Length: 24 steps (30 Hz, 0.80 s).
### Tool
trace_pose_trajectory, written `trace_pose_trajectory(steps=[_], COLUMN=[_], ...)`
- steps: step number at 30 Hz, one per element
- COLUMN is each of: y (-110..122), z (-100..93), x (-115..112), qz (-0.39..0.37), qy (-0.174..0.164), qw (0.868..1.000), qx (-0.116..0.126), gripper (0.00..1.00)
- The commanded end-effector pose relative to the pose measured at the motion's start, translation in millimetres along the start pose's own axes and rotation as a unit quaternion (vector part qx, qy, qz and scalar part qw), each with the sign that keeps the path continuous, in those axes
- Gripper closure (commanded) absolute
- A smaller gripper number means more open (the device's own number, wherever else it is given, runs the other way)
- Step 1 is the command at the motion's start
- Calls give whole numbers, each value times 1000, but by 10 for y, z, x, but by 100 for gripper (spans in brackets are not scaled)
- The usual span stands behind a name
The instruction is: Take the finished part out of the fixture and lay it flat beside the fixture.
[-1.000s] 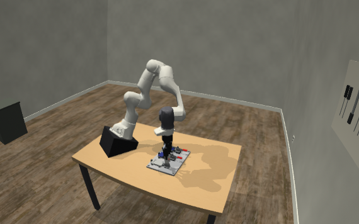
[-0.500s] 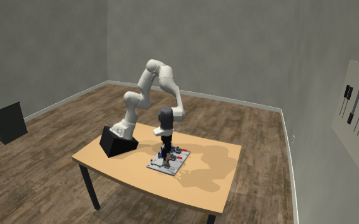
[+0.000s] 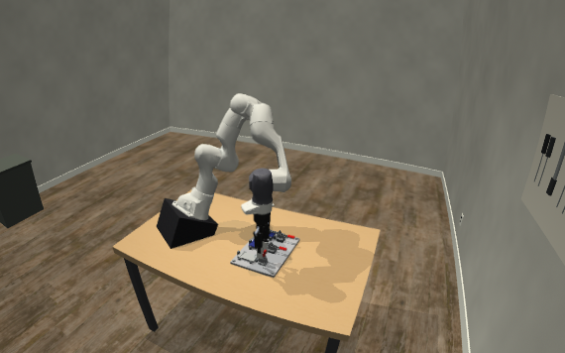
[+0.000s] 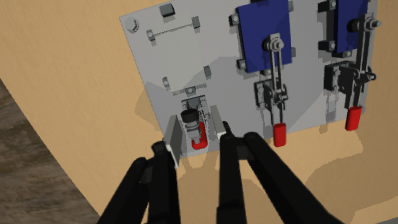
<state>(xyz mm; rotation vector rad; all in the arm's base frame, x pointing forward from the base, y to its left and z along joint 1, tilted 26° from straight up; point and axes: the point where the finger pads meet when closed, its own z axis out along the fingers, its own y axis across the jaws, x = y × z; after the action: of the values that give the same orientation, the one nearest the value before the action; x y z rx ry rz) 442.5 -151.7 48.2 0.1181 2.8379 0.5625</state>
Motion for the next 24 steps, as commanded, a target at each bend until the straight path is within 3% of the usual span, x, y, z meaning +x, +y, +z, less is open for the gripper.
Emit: trace_pose_trajectory(steps=[1, 9, 24], y=[0, -1, -2], z=[10, -47, -402], x=[24, 23, 22], qz=[-1, -1, -1], qy=[2, 2, 2], qw=[1000, 1000, 1000], qx=[-2, -2, -2], gripper=[72, 72, 72])
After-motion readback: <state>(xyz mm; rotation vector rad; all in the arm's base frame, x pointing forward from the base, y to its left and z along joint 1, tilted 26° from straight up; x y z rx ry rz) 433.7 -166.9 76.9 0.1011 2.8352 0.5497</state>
